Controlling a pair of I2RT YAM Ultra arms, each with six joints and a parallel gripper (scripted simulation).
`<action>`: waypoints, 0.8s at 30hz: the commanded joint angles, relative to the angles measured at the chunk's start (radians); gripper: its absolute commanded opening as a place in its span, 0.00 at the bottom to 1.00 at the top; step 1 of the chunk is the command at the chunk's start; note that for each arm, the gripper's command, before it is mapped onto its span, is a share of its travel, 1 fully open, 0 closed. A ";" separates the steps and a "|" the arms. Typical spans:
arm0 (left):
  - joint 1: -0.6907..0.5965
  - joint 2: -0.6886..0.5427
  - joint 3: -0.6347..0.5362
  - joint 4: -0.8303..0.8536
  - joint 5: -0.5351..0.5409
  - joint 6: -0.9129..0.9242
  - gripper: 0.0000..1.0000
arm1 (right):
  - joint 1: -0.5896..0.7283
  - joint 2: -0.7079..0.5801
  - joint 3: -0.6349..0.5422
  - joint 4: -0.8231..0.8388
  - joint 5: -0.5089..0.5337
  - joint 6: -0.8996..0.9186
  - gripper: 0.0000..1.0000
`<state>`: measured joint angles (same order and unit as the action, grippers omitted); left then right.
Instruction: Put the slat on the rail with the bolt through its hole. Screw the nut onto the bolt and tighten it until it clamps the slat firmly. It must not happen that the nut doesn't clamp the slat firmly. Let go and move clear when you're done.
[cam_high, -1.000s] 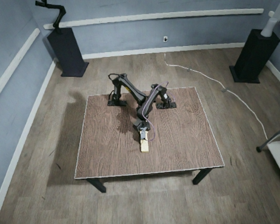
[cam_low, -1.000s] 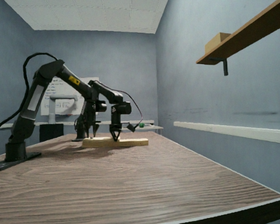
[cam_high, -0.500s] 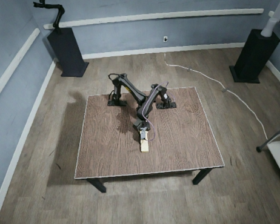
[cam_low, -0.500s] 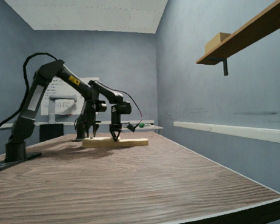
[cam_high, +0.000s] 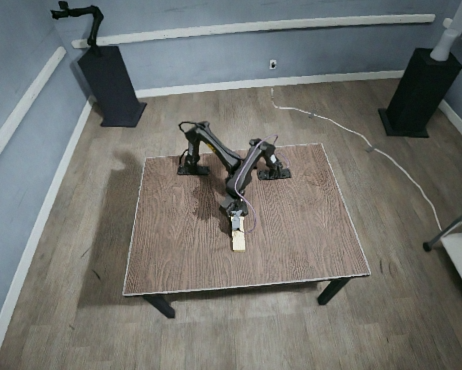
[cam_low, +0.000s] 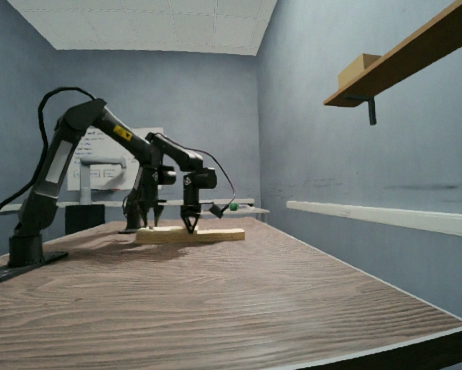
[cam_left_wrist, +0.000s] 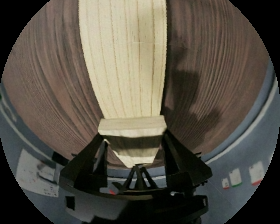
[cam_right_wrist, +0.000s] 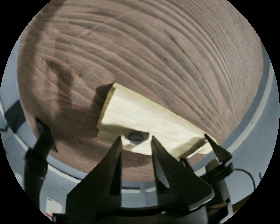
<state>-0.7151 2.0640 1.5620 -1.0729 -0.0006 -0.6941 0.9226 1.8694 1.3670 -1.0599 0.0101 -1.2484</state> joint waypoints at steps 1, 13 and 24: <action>0.000 -0.008 0.004 0.001 0.000 0.001 0.72 | -0.004 0.011 -0.008 0.020 -0.010 -0.012 0.34; 0.000 -0.008 0.004 0.001 0.000 0.001 0.72 | -0.002 0.004 -0.005 0.020 -0.005 -0.006 0.31; 0.000 -0.008 0.004 0.001 0.000 0.001 0.72 | 0.000 -0.005 0.004 0.011 0.000 0.000 0.16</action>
<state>-0.7151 2.0640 1.5620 -1.0729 -0.0006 -0.6941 0.9230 1.8717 1.3670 -1.0515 0.0101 -1.2484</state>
